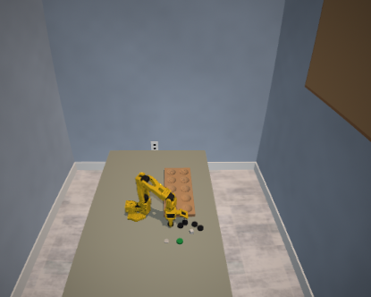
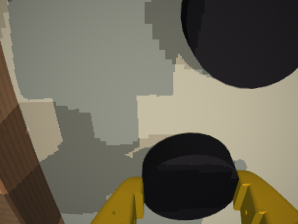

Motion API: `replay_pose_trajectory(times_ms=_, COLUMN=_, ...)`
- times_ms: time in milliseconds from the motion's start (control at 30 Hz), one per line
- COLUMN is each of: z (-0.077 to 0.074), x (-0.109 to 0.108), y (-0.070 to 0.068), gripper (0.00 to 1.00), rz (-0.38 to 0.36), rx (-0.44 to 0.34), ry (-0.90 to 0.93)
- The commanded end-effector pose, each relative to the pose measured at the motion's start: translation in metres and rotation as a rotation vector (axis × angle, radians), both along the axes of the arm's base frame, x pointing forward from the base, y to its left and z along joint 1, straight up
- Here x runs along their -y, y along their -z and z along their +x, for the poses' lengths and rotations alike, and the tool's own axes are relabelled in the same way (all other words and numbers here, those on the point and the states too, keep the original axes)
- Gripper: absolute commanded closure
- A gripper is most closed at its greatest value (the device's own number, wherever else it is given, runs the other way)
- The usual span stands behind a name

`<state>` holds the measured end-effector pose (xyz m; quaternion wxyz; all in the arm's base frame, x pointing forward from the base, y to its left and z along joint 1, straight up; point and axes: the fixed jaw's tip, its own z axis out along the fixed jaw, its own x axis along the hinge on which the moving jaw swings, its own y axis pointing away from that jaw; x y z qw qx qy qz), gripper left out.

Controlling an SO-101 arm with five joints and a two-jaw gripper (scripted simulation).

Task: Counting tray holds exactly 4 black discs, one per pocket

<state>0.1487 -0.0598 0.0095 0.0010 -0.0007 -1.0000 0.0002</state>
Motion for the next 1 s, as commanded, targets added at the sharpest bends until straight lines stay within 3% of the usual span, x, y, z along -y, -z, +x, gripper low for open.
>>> replay_pose_trajectory(times_ms=0, z=0.007, x=0.004, y=-0.006, gripper=1.0, rz=-0.02, rx=0.048, ry=0.005)
replay_pose_trajectory(times_ms=700, z=0.007, x=0.004, y=-0.007, gripper=1.0, rz=-0.02, rx=0.048, ry=0.005)
replay_pose_trajectory(times_ms=967, z=0.008, x=0.005, y=-0.016, gripper=1.0, rz=-0.021, rx=0.048, ry=0.005)
